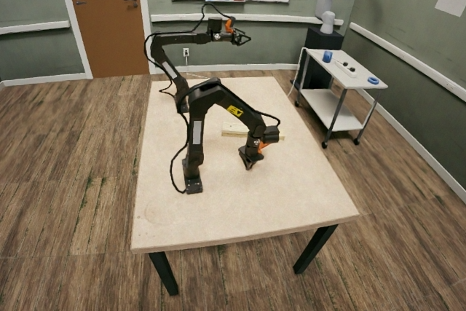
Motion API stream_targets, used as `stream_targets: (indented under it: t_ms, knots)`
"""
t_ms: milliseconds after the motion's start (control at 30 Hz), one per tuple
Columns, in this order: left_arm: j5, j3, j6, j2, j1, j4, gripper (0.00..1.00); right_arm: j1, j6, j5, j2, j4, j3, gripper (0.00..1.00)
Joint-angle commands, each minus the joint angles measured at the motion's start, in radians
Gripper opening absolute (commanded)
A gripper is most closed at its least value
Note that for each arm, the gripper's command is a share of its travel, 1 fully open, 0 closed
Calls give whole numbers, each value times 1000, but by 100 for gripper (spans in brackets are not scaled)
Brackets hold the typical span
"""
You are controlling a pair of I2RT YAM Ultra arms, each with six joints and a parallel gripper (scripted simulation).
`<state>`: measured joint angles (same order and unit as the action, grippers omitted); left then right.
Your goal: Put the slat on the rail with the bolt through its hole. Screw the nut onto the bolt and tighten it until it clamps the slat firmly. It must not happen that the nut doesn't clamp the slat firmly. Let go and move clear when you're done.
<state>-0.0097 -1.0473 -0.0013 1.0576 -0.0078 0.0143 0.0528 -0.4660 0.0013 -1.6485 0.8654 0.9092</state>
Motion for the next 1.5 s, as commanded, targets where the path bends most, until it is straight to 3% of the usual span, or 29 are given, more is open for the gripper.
stream_targets:
  t_ms: [0, 1467]
  knots:
    - [9, -5, 2, -13, 7, -19, 100, 1, -2, 0, 37, 37, 51, 12]
    - [9, -5, 2, -13, 7, -19, 100, 7, -10, -2, 111, 252, 189, 12]
